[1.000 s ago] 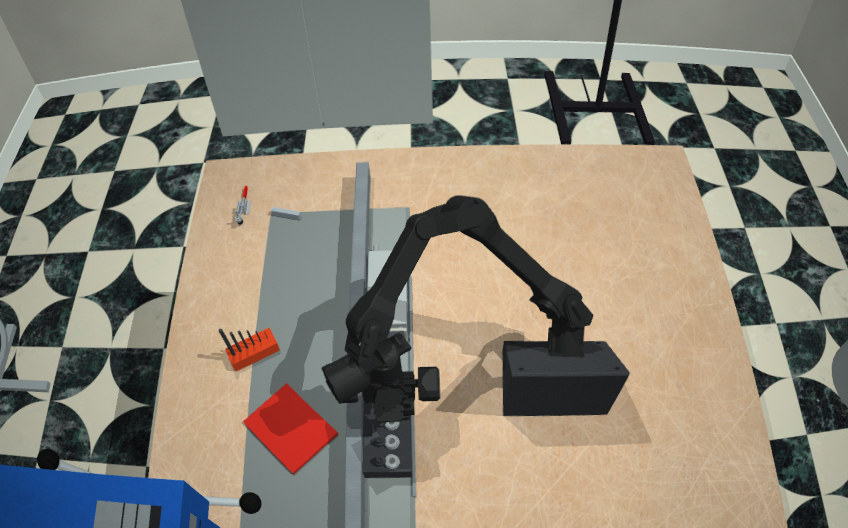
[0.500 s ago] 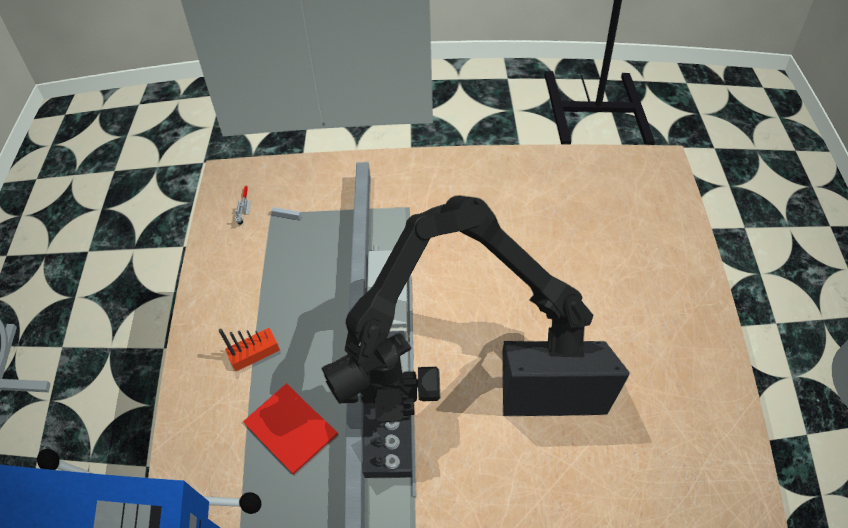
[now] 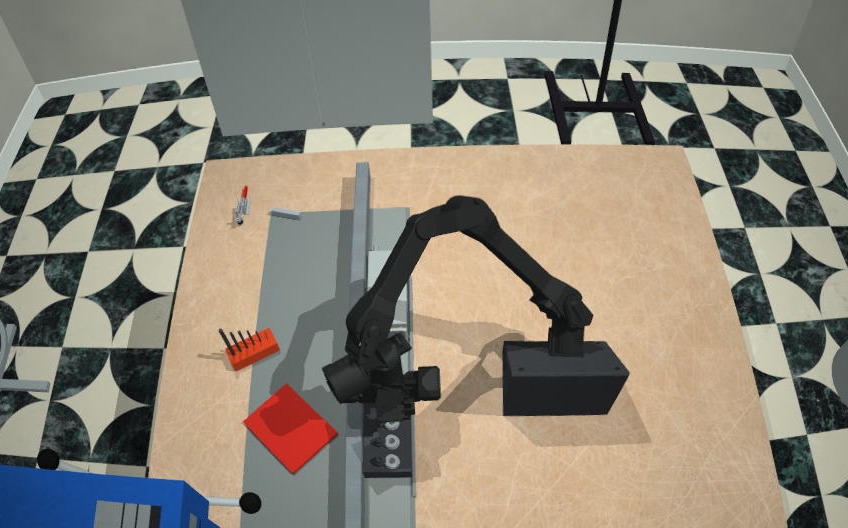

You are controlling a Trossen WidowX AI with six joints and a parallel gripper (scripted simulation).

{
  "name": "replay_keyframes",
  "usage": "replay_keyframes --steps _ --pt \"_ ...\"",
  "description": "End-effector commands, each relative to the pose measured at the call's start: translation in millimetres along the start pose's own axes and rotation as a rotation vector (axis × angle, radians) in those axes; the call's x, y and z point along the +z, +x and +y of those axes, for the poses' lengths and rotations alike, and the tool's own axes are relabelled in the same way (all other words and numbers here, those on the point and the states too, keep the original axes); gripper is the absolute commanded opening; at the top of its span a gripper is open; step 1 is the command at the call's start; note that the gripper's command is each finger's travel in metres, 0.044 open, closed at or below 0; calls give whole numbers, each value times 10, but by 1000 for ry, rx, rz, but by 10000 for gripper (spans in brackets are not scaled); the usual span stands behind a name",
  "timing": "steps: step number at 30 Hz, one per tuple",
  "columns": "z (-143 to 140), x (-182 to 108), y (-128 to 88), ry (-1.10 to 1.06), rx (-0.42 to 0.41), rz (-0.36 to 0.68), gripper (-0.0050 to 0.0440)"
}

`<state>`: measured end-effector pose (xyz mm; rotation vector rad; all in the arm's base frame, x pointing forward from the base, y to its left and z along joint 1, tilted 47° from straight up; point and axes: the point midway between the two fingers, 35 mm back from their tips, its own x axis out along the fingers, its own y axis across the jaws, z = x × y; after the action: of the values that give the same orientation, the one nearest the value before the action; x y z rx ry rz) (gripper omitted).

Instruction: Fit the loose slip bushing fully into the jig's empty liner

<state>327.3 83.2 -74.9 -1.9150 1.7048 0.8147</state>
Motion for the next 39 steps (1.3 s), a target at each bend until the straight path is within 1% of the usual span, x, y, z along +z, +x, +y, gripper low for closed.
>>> replay_keyframes --steps 1,8,10,11,20,21,23,25,27,30,32,34,39 --pt "-77 -24 -150 27 -29 -19 220" --pt "-83 -29 -260 30 -33 -23 220" --pt "-83 -29 -260 30 -33 -23 220" --pt "-45 -13 -202 19 -21 -12 220" --pt "-40 -14 -189 13 -21 -11 436" --pt "-40 -14 -189 13 -21 -11 440" --pt "38 -13 -298 13 -21 -17 440" --pt "156 0 -482 13 -21 -20 440" --pt "156 0 -482 13 -21 -20 440" --pt "442 0 -854 13 -18 -20 440" --pt "587 -14 -1016 14 -17 -17 440" --pt "583 -12 -1059 20 -22 -22 440" --pt "589 2 -1031 15 -15 -16 440"
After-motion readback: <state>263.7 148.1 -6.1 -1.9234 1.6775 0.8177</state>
